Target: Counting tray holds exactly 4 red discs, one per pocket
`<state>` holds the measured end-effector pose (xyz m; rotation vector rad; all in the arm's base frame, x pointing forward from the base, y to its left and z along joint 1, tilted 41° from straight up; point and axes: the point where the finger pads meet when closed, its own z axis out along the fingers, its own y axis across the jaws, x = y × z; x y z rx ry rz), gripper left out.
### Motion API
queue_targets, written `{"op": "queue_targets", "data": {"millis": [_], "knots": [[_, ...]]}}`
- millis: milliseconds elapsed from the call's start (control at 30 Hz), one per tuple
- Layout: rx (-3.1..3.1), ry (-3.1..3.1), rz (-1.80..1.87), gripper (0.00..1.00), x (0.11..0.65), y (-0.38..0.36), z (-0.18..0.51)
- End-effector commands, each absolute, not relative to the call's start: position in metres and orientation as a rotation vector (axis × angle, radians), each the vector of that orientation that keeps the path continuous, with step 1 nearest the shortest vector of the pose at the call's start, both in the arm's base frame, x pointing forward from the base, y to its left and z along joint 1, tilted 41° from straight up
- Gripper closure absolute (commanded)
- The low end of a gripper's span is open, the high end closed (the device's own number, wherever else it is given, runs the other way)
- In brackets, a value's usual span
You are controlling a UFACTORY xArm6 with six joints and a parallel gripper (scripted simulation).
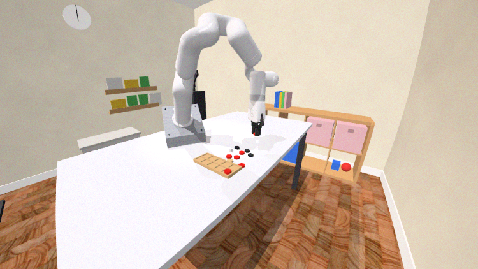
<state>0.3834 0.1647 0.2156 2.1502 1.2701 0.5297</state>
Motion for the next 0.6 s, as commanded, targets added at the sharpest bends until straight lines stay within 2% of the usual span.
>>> {"op": "queue_targets", "data": {"millis": [0,233,433,567], "knots": [[2.149,1.273,0.525,1.0,0.38,0.165,0.217],[2.164,1.276,0.509,1.0,0.386,0.13,0.233],[2.166,1.278,0.514,1.0,0.377,0.012,0.284],[2.149,1.273,0.525,1.0,0.368,-0.018,0.297]]}}
